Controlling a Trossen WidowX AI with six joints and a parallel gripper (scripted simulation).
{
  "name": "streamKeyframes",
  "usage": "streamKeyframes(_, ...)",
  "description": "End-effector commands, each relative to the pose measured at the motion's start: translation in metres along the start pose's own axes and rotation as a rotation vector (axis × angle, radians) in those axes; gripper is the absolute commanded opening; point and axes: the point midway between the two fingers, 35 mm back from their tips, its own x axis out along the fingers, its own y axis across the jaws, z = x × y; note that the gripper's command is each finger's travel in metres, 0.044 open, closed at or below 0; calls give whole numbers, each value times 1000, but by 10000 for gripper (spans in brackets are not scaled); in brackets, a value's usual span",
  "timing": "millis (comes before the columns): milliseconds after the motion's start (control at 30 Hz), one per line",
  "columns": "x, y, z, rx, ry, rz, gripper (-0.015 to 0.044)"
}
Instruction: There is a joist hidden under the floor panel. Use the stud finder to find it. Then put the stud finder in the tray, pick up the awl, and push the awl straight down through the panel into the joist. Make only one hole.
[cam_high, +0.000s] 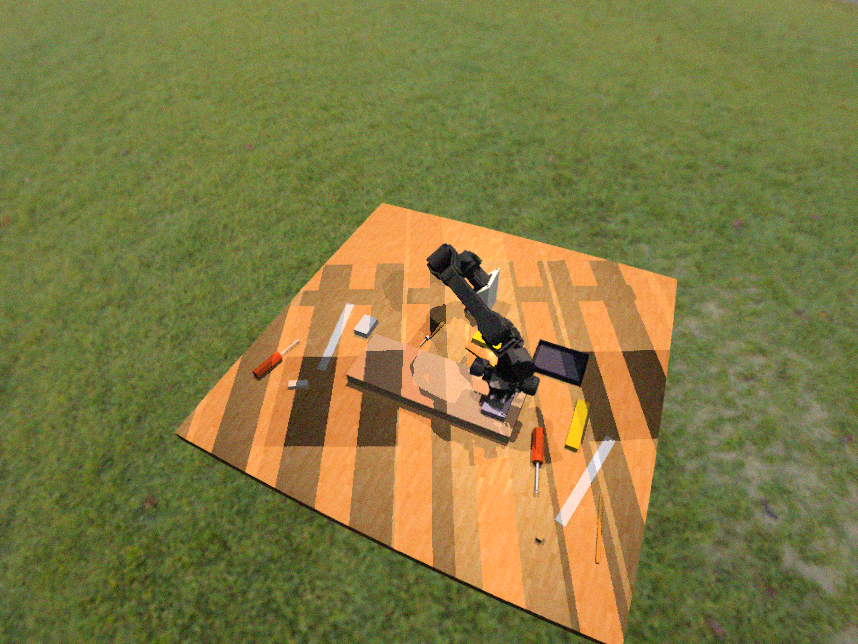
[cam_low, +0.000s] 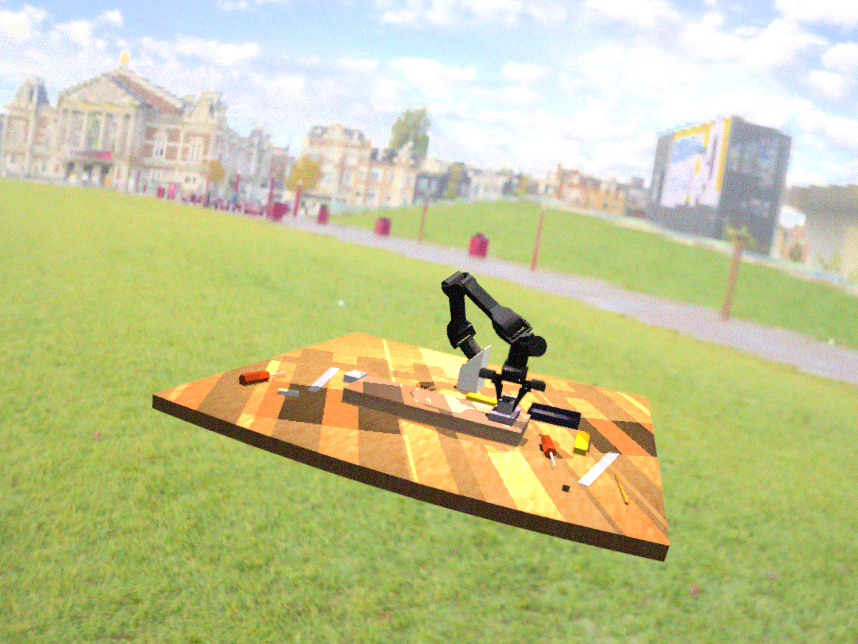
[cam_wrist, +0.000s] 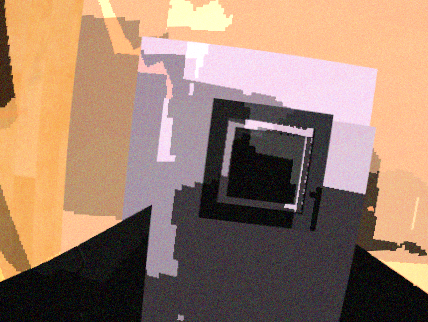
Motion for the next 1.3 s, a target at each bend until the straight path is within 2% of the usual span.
streamKeyframes(0, 0, -6, -1, 0, 2, 0, 0)
streamKeyframes(1267, 1, -59, -1, -2, 3, -3, 0)
